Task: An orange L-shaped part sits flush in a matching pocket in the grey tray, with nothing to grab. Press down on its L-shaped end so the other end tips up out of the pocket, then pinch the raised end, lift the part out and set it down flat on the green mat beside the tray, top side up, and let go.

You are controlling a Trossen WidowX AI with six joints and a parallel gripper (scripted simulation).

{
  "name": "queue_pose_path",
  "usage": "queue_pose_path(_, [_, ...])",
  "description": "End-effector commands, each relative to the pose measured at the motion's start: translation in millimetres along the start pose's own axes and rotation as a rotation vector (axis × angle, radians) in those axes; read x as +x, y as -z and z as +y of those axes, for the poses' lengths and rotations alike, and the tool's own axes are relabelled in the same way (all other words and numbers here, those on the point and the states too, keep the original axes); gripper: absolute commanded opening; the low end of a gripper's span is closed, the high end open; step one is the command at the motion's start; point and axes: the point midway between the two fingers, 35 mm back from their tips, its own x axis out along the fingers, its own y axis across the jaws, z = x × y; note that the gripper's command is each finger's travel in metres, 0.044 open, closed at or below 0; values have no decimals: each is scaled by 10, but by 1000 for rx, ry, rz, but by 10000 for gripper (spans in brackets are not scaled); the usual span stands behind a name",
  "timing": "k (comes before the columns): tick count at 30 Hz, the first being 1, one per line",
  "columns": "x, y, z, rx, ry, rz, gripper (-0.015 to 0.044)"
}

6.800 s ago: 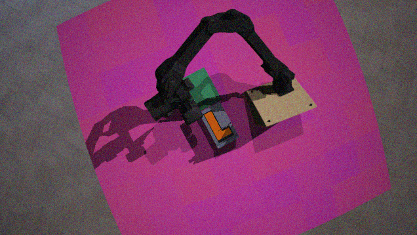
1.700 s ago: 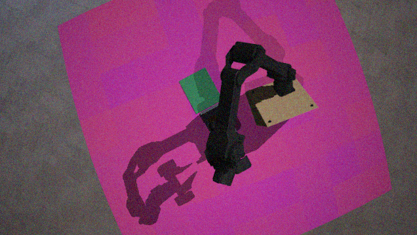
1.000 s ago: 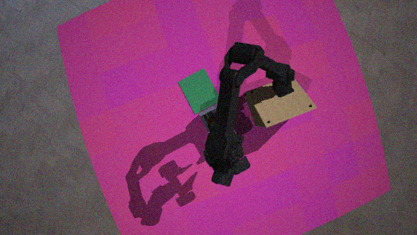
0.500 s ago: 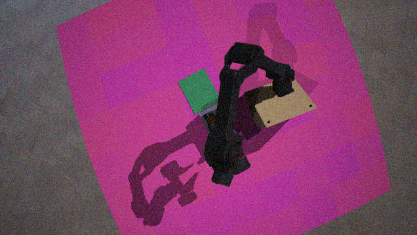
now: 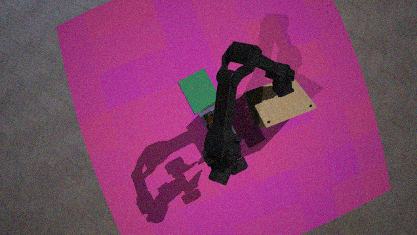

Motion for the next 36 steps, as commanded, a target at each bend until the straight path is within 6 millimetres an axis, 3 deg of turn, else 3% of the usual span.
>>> queue_pose_path(1, [467,64,-39,-7,16,20,180])
queue_pose_path(16, [520,66,-41,-7,16,20,180])
queue_pose_path(36, [845,74,-50,-7,18,20,180])
